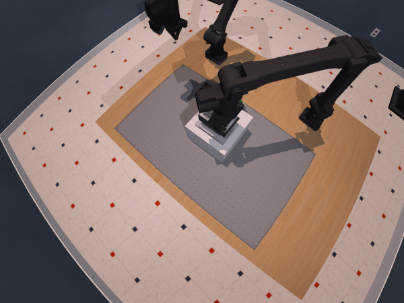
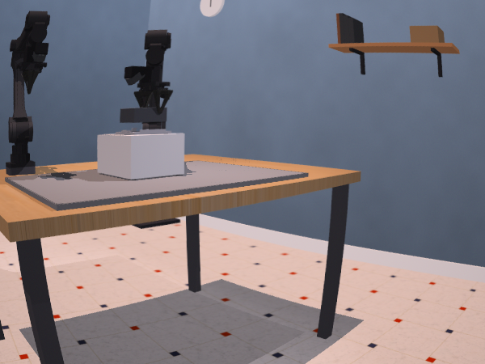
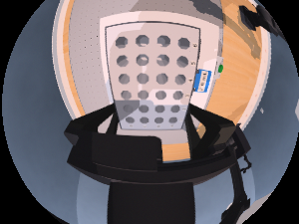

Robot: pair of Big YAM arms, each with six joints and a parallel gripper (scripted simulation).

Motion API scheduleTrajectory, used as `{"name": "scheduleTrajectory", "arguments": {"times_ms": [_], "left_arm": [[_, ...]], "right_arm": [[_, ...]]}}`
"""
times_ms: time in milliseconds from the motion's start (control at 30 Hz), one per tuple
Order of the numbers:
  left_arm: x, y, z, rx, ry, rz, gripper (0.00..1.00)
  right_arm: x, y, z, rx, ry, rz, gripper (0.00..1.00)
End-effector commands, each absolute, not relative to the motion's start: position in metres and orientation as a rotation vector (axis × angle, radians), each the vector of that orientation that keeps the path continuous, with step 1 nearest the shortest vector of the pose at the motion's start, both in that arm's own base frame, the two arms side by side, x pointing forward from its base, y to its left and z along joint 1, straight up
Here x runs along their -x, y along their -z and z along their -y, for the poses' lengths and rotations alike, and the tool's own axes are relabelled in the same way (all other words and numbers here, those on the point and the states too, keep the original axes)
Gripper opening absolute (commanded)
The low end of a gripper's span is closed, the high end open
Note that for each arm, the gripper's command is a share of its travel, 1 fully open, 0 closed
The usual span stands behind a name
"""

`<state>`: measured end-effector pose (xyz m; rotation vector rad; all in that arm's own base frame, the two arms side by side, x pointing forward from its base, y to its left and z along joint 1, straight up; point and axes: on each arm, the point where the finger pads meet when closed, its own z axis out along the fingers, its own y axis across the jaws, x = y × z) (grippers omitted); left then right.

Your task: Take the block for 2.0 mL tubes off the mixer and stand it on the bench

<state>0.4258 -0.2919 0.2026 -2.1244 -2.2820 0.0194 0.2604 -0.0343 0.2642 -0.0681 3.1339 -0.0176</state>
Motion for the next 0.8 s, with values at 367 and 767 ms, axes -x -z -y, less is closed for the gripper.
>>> {"name": "scheduleTrajectory", "arguments": {"times_ms": [367,767], "left_arm": [[-0.435,-0.248,0.281,2.242,0.020,2.355,0.00],[-0.427,-0.250,0.244,2.241,0.024,2.340,0.00]], "right_arm": [[-0.271,-0.285,0.036,0.086,0.032,-3.074,0.00],[-0.272,-0.285,0.036,0.085,0.033,-3.072,0.00]]}}
